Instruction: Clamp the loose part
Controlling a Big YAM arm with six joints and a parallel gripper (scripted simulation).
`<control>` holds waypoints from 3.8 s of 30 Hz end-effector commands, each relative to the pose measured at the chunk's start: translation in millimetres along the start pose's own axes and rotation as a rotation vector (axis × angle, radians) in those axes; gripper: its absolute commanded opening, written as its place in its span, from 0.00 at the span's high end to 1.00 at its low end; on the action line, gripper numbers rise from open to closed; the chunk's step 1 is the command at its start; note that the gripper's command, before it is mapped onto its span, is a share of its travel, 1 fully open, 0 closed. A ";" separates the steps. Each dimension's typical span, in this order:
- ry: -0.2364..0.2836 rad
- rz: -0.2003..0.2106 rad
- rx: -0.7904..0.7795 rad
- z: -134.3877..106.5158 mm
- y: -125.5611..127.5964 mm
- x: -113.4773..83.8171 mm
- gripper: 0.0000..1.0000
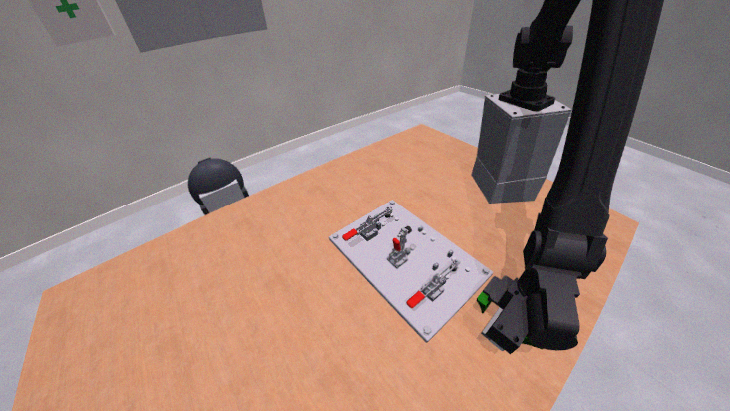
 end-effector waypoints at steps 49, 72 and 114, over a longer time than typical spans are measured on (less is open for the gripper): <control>-0.006 0.003 0.001 6.7 -4.0 7.4 1.00; -0.011 0.005 0.000 4.8 1.1 -26.4 1.00; -0.019 0.007 0.002 3.6 3.6 -130.7 1.00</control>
Point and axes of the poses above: the point where the finger pads meet when closed, its own x axis out along the fingers, its own y axis across the jaws, z = x × y, the point moved 8 cm from there along -x, back along the fingers, and after that the axes turned 13 degrees about -x, right-handed, at the moved point
